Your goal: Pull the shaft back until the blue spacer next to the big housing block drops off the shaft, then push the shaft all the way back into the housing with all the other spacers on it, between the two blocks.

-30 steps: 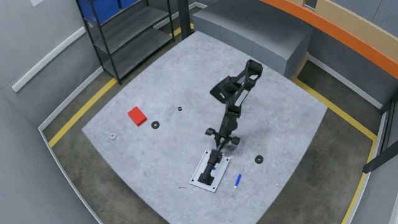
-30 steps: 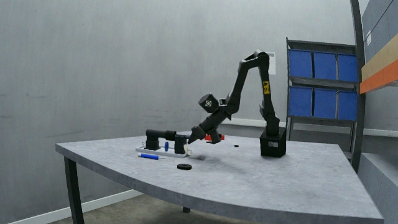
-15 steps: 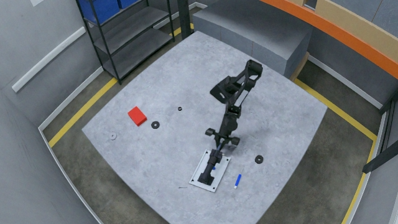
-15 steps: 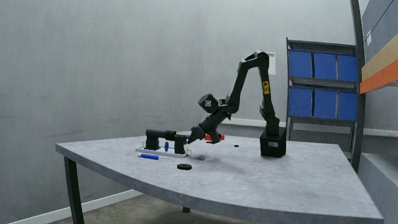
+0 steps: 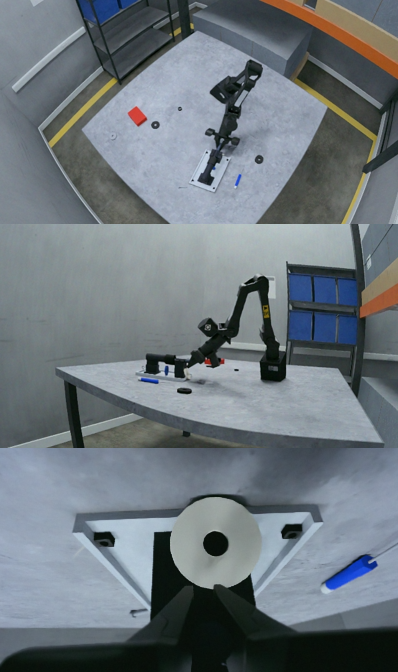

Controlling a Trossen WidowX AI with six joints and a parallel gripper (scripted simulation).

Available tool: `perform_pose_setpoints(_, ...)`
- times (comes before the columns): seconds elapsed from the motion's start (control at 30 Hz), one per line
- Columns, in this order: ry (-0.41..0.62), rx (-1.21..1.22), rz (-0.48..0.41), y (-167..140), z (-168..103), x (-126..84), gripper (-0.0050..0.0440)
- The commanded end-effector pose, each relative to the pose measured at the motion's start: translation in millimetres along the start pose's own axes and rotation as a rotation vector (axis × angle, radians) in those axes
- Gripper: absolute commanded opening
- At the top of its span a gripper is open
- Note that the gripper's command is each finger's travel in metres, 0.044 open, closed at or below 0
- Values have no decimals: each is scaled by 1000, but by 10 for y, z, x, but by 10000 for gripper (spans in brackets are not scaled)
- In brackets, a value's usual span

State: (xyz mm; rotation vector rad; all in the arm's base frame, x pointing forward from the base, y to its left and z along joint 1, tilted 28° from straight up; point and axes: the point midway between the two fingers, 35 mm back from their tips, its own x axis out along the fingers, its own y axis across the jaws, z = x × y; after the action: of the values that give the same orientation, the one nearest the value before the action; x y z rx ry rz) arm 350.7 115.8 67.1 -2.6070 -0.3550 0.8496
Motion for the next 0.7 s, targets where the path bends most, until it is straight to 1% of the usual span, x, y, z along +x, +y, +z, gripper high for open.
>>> perform_pose_setpoints(0.0,39,-1,-9,-32,-162,4,-50)
perform_pose_setpoints(0.67,39,-1,-9,-33,-177,18,-50)
